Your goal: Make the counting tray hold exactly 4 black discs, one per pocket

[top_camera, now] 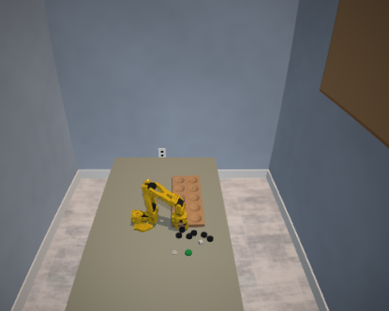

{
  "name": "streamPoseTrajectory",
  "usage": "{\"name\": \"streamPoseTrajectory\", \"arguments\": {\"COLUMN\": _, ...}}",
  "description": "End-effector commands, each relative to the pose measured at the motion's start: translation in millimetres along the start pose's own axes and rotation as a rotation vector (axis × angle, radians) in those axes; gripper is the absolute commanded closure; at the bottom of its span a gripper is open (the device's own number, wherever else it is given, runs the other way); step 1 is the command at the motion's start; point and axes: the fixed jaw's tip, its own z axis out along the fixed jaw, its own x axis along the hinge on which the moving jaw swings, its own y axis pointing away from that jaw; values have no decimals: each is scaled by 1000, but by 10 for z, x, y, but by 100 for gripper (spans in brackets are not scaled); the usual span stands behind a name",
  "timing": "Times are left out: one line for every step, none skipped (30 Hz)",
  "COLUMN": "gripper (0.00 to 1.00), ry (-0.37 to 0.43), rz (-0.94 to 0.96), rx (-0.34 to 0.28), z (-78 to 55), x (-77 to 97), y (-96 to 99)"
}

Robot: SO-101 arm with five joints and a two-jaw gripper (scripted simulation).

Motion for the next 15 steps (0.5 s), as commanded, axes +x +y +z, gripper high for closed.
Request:
{"name": "streamPoseTrajectory", "arguments": {"gripper": 80, "ry": 12, "rz": -7, "rx": 48, "z": -56, "x": 13, "y": -76}}
{"name": "streamPoseTrajectory", "arguments": {"gripper": 81, "ry": 12, "rz": -7, "rx": 48, "z": -56, "x": 13, "y": -76}}
{"name": "streamPoseTrajectory", "arguments": {"gripper": 82, "ry": 12, "rz": -7, "rx": 48, "z": -56, "x": 13, "y": -76}}
{"name": "streamPoseTrajectory", "arguments": {"gripper": 83, "ry": 12, "rz": -7, "rx": 48, "z": -56, "x": 13, "y": -76}}
{"name": "streamPoseTrajectory", "arguments": {"gripper": 85, "ry": 12, "rz": -7, "rx": 48, "z": -56, "x": 13, "y": -76}}
{"name": "streamPoseTrajectory", "arguments": {"gripper": 86, "ry": 12, "rz": -7, "rx": 48, "z": -56, "x": 13, "y": -76}}
{"name": "streamPoseTrajectory", "arguments": {"gripper": 88, "ry": 12, "rz": -7, "rx": 48, "z": -56, "x": 13, "y": -76}}
{"name": "streamPoseTrajectory", "arguments": {"gripper": 88, "ry": 12, "rz": -7, "rx": 48, "z": -56, "x": 13, "y": -76}}
{"name": "streamPoseTrajectory", "arguments": {"gripper": 88, "ry": 12, "rz": -7, "rx": 48, "z": -56, "x": 13, "y": -76}}
{"name": "streamPoseTrajectory", "arguments": {"gripper": 89, "ry": 12, "rz": -7, "rx": 48, "z": -56, "x": 13, "y": -76}}
{"name": "streamPoseTrajectory", "arguments": {"gripper": 91, "ry": 12, "rz": -7, "rx": 48, "z": -56, "x": 13, "y": -76}}
{"name": "streamPoseTrajectory", "arguments": {"gripper": 92, "ry": 12, "rz": -7, "rx": 48, "z": -56, "x": 13, "y": -76}}
{"name": "streamPoseTrajectory", "arguments": {"gripper": 94, "ry": 12, "rz": -7, "rx": 48, "z": -56, "x": 13, "y": -76}}
{"name": "streamPoseTrajectory", "arguments": {"gripper": 95, "ry": 12, "rz": -7, "rx": 48, "z": -56, "x": 13, "y": -76}}
{"name": "streamPoseTrajectory", "arguments": {"gripper": 96, "ry": 12, "rz": -7, "rx": 48, "z": -56, "x": 13, "y": -76}}
